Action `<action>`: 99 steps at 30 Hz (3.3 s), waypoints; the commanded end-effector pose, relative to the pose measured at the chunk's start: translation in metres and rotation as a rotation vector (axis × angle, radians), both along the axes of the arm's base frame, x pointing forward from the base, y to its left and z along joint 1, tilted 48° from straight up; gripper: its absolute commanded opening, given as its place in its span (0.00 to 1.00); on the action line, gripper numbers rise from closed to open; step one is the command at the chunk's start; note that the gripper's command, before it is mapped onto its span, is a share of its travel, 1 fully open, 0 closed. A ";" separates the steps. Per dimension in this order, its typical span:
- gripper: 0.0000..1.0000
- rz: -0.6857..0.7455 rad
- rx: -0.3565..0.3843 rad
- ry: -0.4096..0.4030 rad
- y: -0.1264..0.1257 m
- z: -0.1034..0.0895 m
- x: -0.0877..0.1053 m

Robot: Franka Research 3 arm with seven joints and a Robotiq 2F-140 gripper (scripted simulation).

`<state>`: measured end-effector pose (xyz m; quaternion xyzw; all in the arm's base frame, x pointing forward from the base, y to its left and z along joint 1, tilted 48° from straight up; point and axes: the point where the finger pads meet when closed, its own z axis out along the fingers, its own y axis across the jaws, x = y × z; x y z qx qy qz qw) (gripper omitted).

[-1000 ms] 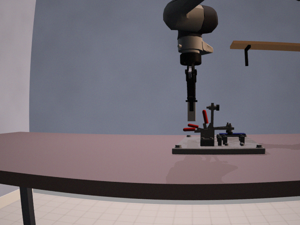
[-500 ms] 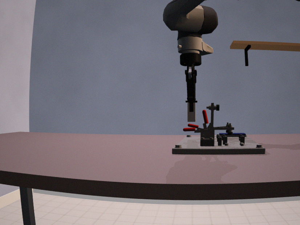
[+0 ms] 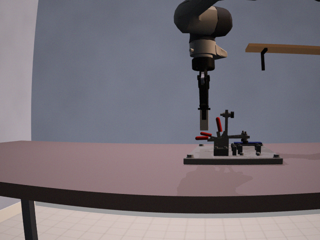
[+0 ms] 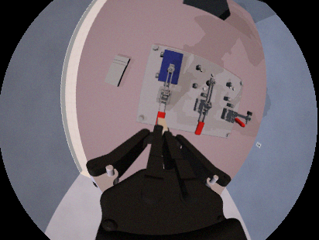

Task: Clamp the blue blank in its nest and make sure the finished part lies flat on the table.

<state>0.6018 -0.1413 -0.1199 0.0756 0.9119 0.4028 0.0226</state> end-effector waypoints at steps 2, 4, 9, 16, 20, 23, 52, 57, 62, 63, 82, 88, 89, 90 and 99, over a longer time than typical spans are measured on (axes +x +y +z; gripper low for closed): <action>0.00 -0.002 0.001 0.000 0.002 -0.001 0.002; 0.00 -0.002 0.001 0.000 0.002 -0.001 0.002; 0.00 -0.002 0.001 0.000 0.003 -0.001 0.002; 0.00 -0.002 0.001 0.000 0.004 -0.002 0.002; 0.00 -0.002 0.001 0.000 0.004 -0.002 0.002; 0.00 -0.002 0.001 0.000 0.004 -0.002 0.002; 0.00 -0.002 0.001 0.000 0.007 -0.005 0.002; 0.00 -0.002 0.001 0.000 0.007 -0.005 0.002; 0.00 -0.002 0.001 0.000 0.007 -0.005 0.002; 0.00 -0.002 0.001 0.000 0.007 -0.006 0.002; 0.00 -0.002 0.001 0.000 0.009 -0.007 0.002; 0.00 -0.002 0.001 0.000 0.010 -0.008 0.003; 0.00 -0.002 0.001 0.000 0.010 -0.008 0.003; 0.00 -0.002 0.001 0.000 0.010 -0.008 0.003; 0.00 -0.002 0.001 0.000 0.010 -0.008 0.003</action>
